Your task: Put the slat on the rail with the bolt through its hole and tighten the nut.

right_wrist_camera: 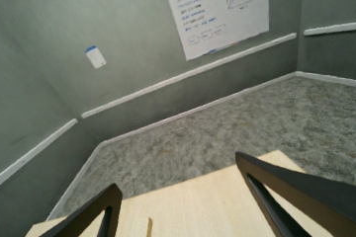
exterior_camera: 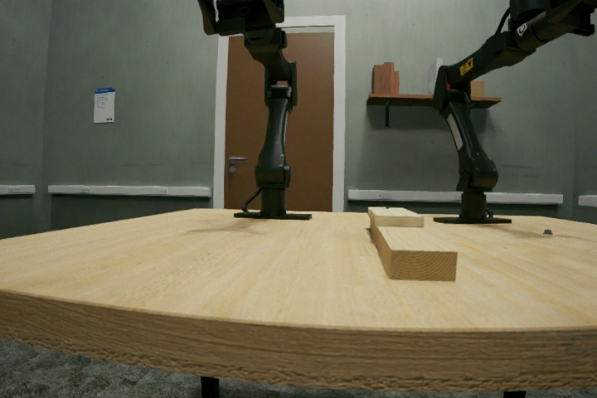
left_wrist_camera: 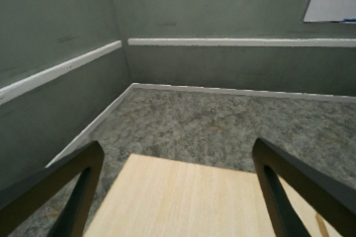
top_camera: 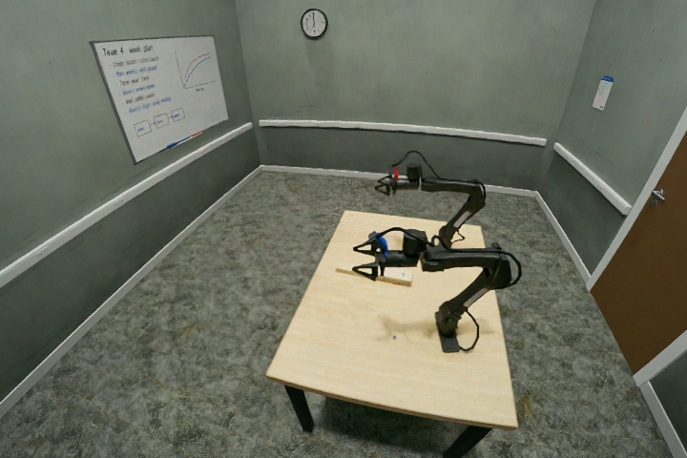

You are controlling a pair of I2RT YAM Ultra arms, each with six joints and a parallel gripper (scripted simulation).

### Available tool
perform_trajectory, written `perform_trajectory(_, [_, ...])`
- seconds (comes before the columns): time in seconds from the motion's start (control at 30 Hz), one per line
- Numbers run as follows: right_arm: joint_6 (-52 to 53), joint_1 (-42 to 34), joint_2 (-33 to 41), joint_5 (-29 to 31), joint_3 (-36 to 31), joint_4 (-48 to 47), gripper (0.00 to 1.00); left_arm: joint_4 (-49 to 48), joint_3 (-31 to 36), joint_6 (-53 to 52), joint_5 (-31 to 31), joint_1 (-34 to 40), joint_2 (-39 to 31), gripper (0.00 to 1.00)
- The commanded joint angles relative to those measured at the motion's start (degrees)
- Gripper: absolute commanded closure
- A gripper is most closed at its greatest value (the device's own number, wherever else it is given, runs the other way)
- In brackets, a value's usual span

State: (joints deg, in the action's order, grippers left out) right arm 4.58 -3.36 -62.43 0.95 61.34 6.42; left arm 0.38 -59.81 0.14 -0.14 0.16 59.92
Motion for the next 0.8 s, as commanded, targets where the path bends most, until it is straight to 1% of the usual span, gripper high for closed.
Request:
perform_trajectory(0.0, [-4.46,2.48,3.02,0.14,-0.82,-5.64,0.0,-0.66,-0.49,-0.14,0.14,-0.16,-0.06,0.0])
perform_trajectory(0.2, [-5.02,3.6,3.24,-0.73,-1.21,-7.19,0.0,-0.66,-0.49,-0.14,0.14,-0.16,-0.06,0.0])
perform_trajectory(0.77, [-5.02,3.67,3.13,-0.88,-1.22,-7.39,0.0,-0.66,-0.49,-0.14,0.14,-0.16,-0.06,0.0])
